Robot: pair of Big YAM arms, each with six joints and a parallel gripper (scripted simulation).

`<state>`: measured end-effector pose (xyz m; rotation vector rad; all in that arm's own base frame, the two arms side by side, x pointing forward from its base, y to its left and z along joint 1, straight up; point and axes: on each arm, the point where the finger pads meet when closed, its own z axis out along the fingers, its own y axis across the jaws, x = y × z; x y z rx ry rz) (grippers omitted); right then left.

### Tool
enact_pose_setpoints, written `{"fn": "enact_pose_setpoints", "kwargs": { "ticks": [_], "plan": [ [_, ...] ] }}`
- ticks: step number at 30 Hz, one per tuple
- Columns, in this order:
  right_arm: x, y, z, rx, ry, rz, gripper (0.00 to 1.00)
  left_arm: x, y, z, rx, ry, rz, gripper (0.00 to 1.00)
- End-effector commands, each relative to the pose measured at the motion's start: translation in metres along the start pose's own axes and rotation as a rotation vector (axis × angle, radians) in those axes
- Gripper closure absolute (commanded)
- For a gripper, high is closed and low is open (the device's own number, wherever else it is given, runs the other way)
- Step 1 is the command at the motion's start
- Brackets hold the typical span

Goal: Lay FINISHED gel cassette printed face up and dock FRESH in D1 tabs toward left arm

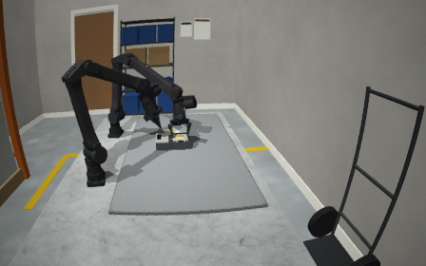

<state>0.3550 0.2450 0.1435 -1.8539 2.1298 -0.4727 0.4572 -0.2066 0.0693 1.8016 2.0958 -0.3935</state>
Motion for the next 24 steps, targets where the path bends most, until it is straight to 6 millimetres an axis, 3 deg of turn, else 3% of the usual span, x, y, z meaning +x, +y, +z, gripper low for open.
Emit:
{"fn": "enact_pose_setpoints", "kwargs": {
  "ticks": [1,24],
  "plan": [
    [-0.013,-0.010,-0.002,0.025,-0.027,0.013,1.00,-0.003,0.002,-0.003,-0.008,-0.004,0.004,1.00],
    [-0.015,0.000,0.024,0.025,-0.027,0.013,1.00,-0.003,0.002,-0.003,-0.008,-0.004,0.004,1.00]
  ]
}}
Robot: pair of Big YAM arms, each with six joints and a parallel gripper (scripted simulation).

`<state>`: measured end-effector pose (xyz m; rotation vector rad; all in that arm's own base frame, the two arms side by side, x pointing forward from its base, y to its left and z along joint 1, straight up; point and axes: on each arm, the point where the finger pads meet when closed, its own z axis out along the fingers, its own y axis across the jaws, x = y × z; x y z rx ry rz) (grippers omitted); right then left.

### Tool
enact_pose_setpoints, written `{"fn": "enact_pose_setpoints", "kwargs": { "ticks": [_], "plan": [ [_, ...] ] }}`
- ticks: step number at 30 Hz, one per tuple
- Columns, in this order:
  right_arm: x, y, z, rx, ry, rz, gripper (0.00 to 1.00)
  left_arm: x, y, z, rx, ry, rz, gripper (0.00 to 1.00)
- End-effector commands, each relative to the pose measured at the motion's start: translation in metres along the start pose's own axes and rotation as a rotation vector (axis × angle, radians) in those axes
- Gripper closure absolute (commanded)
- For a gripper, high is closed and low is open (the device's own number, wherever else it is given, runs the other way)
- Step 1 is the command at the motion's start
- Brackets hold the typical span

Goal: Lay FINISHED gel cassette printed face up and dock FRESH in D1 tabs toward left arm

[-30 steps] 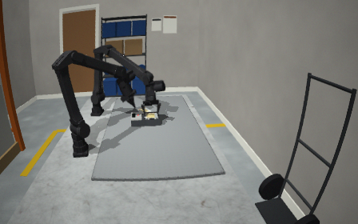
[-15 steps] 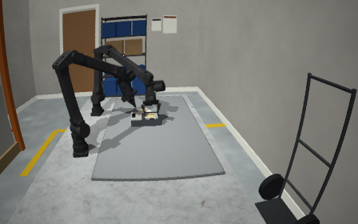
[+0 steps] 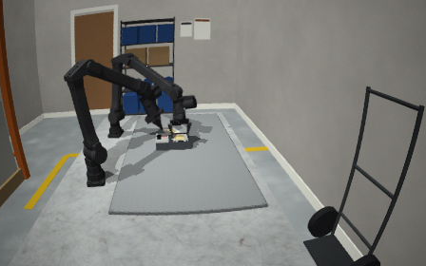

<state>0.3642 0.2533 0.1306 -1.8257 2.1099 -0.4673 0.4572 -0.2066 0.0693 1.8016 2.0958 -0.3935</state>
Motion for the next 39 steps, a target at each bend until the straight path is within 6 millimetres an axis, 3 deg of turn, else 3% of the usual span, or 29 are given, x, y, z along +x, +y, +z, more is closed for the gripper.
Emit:
{"fn": "enact_pose_setpoints", "kwargs": {
  "ticks": [1,25,39],
  "plan": [
    [-0.006,0.003,0.010,0.003,-0.003,0.002,1.00,-0.003,0.002,-0.003,-0.008,-0.004,0.004,1.00],
    [-0.007,0.015,0.037,0.003,-0.003,0.002,1.00,-0.003,0.002,-0.003,-0.008,-0.004,0.004,1.00],
    [-0.007,0.015,0.037,0.003,-0.003,0.002,1.00,-0.003,0.002,-0.003,-0.008,-0.004,0.004,1.00]
  ]
}}
